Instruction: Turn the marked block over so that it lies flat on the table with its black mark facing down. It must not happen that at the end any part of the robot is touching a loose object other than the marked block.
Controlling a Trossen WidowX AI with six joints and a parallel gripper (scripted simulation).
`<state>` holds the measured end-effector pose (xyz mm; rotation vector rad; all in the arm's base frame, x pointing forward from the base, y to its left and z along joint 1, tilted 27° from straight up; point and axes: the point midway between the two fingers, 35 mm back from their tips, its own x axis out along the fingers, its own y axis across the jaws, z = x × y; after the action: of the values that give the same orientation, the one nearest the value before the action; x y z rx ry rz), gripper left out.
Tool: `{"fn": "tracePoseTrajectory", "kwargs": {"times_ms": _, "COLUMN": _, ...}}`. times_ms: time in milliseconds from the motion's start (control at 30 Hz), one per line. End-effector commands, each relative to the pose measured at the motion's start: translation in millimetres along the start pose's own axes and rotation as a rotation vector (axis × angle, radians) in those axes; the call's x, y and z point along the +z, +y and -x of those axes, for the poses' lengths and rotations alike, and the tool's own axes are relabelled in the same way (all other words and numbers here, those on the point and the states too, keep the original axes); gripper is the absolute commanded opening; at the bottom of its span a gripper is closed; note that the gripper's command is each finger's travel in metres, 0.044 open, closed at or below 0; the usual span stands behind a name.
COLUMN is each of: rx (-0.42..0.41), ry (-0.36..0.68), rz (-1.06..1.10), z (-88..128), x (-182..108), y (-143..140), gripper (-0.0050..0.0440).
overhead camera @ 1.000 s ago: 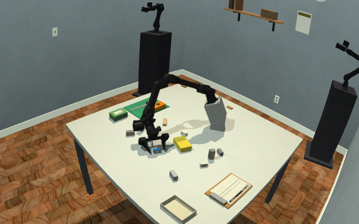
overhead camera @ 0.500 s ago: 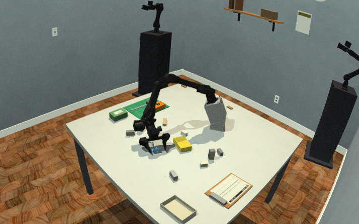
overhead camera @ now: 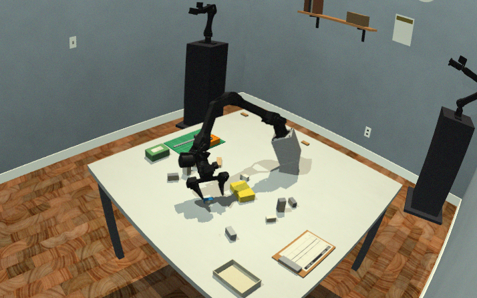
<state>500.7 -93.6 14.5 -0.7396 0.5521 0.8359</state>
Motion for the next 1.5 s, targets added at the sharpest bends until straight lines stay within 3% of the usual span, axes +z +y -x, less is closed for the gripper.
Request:
{"fn": "tracePoseTrajectory", "kwargs": {"times_ms": 0, "rx": -0.035, "ry": -0.002, "rz": 0.021, "z": 11.8, "x": 23.5, "y": -9.8, "gripper": 0.044}}
{"fn": "tracePoseTrajectory", "kwargs": {"times_ms": 333, "rx": -0.036, "ry": 0.005, "rz": 0.02, "z": 12.5, "x": 26.8, "y": -10.5, "gripper": 0.044}}
{"fn": "tracePoseTrajectory", "kwargs": {"times_ms": 600, "rx": -0.035, "ry": 0.077, "rz": 0.018, "z": 17.2, "x": 27.4, "y": -9.2, "gripper": 0.044}}
{"fn": "tracePoseTrajectory", "kwargs": {"times_ms": 800, "rx": -0.054, "ry": 0.245, "rz": 0.025, "z": 31.4, "x": 32.8, "y": -14.8, "gripper": 0.044}}
{"fn": "tracePoseTrajectory", "kwargs": {"times_ms": 1067, "rx": -0.062, "ry": 0.567, "rz": 0.017, "z": 52.2, "x": 38.2, "y": -13.8, "gripper": 0.044}}
{"fn": "tracePoseTrajectory", "kwargs": {"times_ms": 1167, "rx": -0.051, "ry": 0.613, "rz": 0.012, "z": 51.0, "x": 35.3, "y": -11.3, "gripper": 0.044}}
{"fn": "tracePoseTrajectory", "kwargs": {"times_ms": 1467, "rx": -0.034, "ry": 0.935, "rz": 0.004, "z": 63.8, "x": 33.2, "y": -5.8, "gripper": 0.044}}
